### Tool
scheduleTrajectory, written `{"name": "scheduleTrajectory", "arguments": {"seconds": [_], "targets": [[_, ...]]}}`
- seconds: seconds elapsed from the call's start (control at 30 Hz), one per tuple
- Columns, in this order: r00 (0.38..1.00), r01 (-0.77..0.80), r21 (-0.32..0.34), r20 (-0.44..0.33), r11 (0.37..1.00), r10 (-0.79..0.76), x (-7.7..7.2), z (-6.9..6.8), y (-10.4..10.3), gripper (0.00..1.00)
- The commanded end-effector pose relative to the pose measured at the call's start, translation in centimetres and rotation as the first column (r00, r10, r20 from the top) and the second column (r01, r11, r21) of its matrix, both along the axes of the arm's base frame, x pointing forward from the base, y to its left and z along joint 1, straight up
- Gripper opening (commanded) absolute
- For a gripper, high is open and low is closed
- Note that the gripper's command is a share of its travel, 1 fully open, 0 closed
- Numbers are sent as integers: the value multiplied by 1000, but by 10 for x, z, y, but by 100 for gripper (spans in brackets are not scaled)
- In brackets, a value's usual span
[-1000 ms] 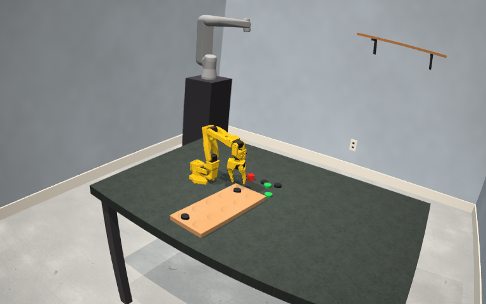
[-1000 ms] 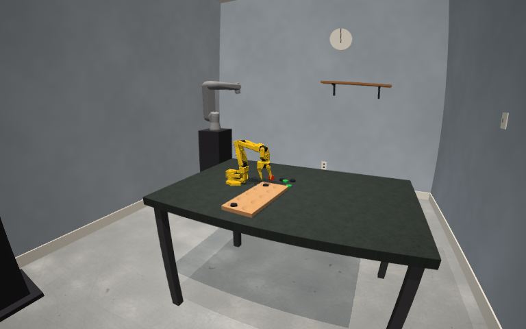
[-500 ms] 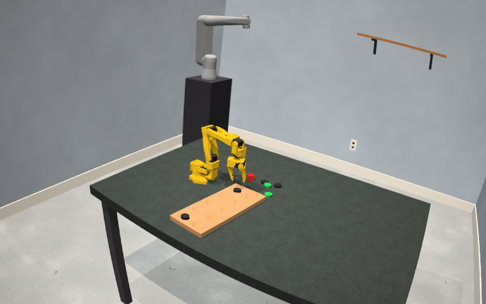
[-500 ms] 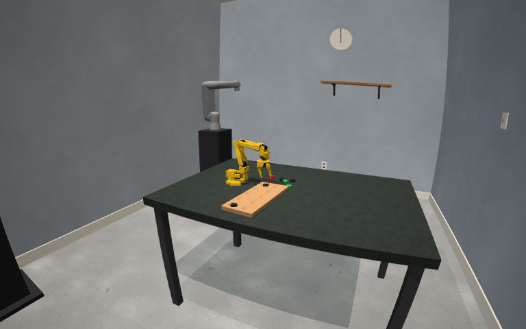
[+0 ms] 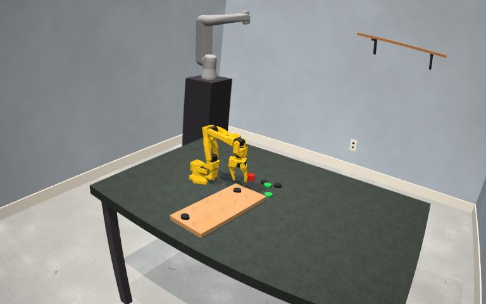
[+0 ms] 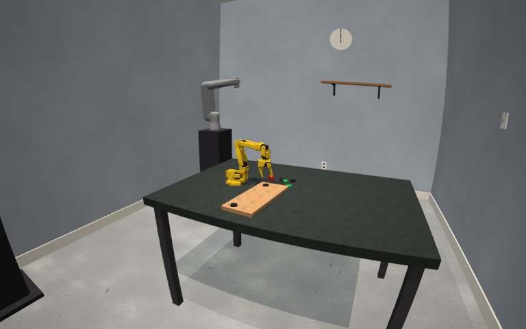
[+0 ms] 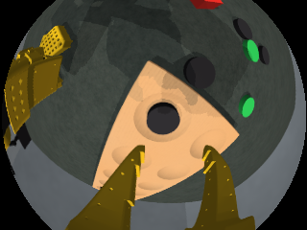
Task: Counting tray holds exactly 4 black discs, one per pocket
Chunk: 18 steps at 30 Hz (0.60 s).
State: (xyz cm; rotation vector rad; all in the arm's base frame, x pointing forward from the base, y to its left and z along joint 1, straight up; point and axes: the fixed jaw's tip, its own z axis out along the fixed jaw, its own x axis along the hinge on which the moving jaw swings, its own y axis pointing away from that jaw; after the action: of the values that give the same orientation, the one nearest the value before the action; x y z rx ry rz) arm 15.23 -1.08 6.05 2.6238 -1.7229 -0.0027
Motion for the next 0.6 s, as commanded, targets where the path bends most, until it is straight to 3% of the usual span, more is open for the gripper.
{"name": "scheduleTrajectory", "arguments": {"seconds": [0.0, 0.57], "targets": [[999, -12, 0, 40, 1000, 12, 8, 6, 4, 27], [995, -93, 3, 40, 996, 93, 26, 9, 30, 27]]}}
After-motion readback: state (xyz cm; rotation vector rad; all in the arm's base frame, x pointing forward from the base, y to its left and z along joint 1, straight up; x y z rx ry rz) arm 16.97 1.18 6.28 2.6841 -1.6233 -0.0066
